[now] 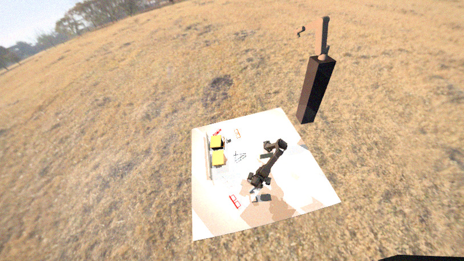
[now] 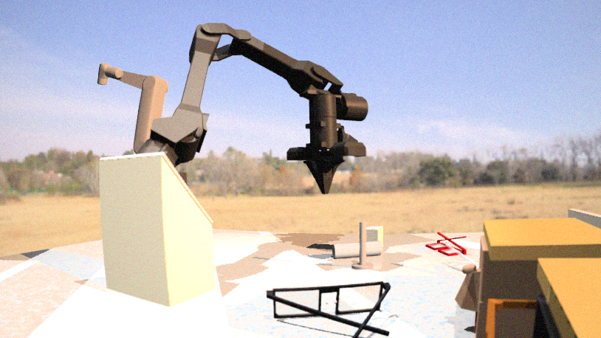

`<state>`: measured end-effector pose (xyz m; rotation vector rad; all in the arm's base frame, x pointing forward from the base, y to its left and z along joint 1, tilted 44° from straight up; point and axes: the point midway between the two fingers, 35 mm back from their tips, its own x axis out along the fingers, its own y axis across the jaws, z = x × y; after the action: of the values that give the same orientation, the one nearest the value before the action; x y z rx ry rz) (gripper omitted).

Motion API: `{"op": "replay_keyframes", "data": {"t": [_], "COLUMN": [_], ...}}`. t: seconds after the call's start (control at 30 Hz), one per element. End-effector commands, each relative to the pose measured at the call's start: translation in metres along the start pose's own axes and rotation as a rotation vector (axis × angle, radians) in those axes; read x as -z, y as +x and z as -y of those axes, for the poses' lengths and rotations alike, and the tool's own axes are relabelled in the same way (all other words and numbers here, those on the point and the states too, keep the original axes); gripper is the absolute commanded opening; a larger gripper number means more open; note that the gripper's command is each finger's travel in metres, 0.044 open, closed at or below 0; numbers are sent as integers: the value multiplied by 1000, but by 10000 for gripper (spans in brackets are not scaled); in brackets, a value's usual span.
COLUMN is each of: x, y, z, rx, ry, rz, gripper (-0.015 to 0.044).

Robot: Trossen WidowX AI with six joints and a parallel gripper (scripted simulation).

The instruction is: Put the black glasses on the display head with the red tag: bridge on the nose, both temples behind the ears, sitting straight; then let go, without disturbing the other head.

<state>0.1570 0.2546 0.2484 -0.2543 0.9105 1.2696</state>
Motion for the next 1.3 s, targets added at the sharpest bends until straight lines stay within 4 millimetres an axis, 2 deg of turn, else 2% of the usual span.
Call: {"op": "replay_keyframes", "data": {"t": [0.0, 1.0, 1.27], "x": [-37, -86, -86], "y": [15, 40, 41], "z": [1, -2, -2], "rx": [7, 4, 3], "ry": [801, 2119, 2150], "rz": [-4, 0, 1], "gripper": [0, 0, 0]}}
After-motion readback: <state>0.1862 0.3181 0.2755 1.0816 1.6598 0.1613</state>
